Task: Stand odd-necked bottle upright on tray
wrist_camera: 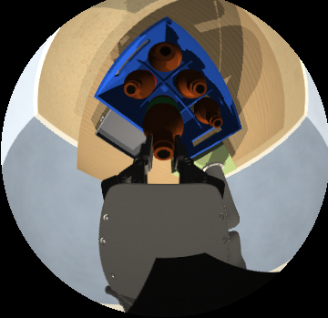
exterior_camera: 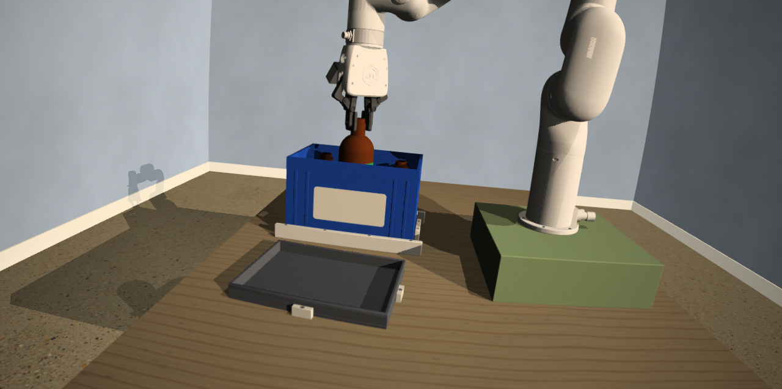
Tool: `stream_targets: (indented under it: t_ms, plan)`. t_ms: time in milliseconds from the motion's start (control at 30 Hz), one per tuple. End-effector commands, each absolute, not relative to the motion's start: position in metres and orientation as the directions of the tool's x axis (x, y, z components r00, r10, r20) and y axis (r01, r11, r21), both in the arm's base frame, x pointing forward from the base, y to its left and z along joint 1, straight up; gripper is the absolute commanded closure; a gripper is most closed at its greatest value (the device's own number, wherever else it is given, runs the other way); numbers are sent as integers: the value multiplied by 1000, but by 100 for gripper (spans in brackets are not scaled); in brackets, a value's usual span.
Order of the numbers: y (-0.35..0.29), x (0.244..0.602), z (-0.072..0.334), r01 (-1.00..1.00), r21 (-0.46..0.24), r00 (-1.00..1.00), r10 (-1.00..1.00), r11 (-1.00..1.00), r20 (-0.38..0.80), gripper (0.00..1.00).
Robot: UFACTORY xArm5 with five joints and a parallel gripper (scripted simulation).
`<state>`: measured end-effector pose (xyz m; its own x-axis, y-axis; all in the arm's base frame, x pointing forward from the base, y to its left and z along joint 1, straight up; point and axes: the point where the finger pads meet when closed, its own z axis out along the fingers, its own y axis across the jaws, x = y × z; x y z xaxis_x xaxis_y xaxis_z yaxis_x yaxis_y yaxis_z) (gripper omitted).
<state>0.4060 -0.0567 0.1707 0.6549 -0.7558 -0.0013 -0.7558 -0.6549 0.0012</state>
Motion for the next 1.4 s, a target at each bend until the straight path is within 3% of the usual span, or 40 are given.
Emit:
stream_targets:
  t_ms: [0,1367]
  plan:
    - [-57,407,177,-756,-1,655,-756,-655,1,100]
    - [-57,407,194,-756,-1,655,-756,-655,1,100]
